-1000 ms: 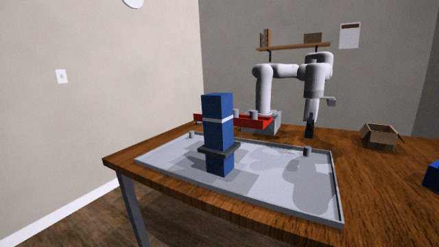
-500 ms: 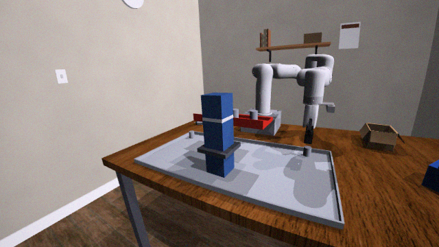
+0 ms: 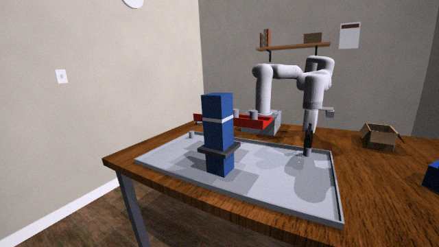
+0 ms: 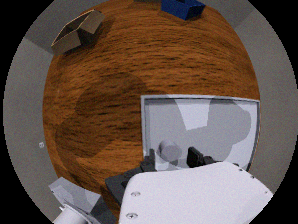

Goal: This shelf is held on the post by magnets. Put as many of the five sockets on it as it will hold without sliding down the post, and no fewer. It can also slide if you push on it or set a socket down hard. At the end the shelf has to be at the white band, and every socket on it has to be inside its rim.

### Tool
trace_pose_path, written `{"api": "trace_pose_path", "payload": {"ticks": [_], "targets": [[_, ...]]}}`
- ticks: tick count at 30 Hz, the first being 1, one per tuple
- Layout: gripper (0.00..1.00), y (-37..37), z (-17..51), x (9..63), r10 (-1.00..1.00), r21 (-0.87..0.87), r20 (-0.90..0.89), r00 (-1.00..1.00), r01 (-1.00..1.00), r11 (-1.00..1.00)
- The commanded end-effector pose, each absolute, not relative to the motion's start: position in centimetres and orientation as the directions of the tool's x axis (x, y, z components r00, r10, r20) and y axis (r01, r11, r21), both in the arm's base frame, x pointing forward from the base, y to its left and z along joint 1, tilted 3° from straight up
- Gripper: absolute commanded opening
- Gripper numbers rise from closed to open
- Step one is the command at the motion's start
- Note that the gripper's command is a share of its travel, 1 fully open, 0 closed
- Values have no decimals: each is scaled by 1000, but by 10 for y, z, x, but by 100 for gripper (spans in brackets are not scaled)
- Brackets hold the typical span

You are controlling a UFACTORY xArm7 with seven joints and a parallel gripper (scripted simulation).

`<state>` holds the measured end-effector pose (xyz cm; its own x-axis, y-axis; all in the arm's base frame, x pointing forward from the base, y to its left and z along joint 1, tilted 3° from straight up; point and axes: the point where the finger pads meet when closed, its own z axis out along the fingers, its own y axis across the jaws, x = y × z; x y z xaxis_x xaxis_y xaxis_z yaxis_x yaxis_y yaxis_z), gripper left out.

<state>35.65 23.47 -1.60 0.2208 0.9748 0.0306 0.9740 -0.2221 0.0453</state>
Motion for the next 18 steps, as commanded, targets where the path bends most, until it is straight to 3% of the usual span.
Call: {"api": "trace_pose_path", "payload": {"ticks": [1, 18], "targets": [[61, 236, -22, 358, 975, 49, 34, 221, 974, -222], [61, 236, -39, 359, 975, 49, 34, 221, 974, -222]]}}
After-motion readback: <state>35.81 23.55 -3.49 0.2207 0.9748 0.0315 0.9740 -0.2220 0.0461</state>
